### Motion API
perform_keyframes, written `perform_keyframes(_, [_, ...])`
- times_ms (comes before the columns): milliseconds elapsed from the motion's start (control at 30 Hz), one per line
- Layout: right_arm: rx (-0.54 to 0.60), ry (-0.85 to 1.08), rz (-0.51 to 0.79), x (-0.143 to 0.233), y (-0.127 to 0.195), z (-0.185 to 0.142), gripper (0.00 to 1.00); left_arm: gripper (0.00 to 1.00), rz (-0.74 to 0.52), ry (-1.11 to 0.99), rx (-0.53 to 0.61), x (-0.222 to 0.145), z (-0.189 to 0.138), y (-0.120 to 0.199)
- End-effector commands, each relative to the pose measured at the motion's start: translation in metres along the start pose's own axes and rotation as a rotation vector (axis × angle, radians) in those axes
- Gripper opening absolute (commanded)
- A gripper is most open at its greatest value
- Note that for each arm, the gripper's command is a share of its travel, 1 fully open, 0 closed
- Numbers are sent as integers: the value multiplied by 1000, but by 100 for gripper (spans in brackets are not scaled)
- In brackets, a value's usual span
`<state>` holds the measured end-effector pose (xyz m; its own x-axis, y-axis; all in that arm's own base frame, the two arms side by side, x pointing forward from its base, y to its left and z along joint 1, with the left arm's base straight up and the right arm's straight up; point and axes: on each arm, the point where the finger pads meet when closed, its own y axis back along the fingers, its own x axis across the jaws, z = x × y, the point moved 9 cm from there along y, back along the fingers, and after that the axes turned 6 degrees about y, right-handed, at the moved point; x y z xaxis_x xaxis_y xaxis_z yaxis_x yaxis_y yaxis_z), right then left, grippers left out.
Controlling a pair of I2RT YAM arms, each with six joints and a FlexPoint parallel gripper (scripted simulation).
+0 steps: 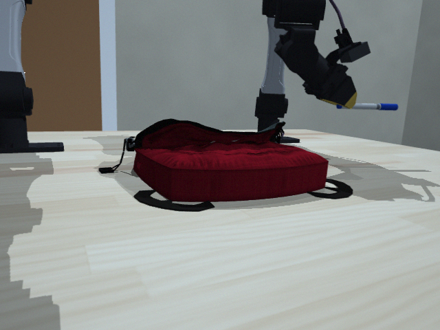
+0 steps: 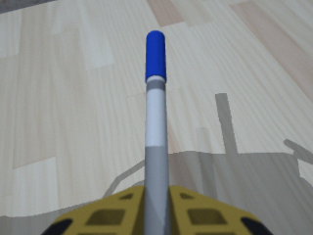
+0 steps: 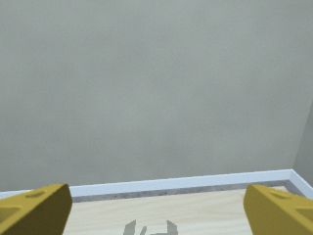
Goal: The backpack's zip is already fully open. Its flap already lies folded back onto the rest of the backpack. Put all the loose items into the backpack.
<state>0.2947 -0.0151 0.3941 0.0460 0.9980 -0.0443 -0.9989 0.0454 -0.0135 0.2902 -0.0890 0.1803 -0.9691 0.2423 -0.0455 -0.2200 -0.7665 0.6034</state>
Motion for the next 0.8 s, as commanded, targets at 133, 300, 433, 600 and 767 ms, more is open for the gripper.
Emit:
perform_keyframes(133, [-15, 3, 3, -1, 0, 5, 90, 6, -232, -125, 25, 17, -8, 28])
perform_keyframes(300, [-15, 3, 3, -1, 0, 5, 90, 6, -385, -251, 55, 33, -20, 42])
perform_keyframes(433, [-15, 3, 3, -1, 0, 5, 90, 6, -511, -351, 65, 45, -28, 53])
perform_keyframes(600, [-18, 3, 3, -1, 0, 6, 90, 6, -610, -421, 71, 52, -33, 60])
perform_keyframes(767, [-18, 3, 3, -1, 0, 6, 90, 6, -768, -545, 83, 64, -41, 70])
